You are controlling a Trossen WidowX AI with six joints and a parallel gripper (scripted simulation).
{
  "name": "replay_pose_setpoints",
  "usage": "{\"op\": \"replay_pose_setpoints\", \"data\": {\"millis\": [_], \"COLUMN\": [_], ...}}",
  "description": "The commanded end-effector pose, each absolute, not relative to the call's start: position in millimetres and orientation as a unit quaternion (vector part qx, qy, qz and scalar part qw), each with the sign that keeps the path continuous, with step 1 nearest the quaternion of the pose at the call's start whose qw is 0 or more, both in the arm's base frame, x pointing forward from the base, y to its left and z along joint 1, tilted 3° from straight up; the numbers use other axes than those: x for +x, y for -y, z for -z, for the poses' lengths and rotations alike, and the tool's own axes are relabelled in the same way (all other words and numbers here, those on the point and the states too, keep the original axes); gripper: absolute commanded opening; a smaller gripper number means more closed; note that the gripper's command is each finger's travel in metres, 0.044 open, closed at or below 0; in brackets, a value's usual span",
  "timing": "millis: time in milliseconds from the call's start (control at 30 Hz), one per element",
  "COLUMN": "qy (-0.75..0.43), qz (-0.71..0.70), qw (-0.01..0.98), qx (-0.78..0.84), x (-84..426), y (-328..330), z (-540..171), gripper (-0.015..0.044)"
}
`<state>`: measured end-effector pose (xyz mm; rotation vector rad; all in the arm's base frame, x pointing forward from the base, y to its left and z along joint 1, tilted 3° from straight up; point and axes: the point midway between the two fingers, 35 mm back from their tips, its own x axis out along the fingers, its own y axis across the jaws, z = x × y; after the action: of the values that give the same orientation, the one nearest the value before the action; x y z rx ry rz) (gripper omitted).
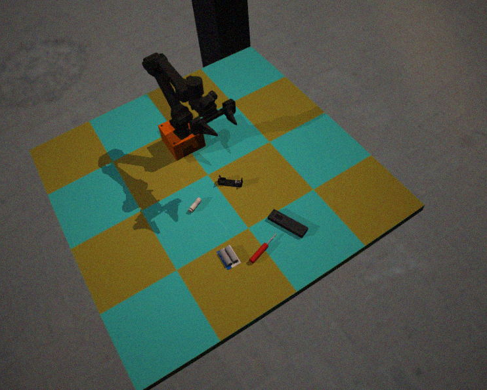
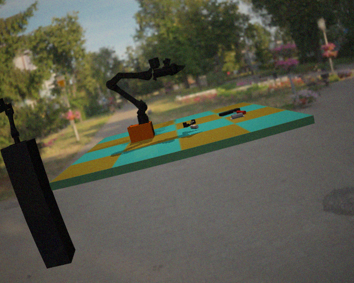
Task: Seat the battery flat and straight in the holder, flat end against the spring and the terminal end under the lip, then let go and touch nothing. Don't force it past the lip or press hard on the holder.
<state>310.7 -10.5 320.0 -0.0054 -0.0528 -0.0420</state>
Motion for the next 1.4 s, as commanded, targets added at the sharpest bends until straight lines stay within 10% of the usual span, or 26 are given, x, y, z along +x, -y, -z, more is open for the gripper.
{"op": "replay_pose_setpoints", "data": {"millis": [0, 200, 667, 1367], "qy": [0.021, -0.157, -0.426, -0.398], "qz": [0.023, 0.029, -0.221, -0.553], "qw": [0.999, 0.955, 0.678, 0.436], "qx": [-0.011, -0.25, -0.557, -0.588], "x": [312, 349, 352, 298], "y": [11, 49, 129, 169], "z": [-318, -253, -107, -8], "gripper": [0.0374, 0.0227, 0.0227, 0.0227]}}
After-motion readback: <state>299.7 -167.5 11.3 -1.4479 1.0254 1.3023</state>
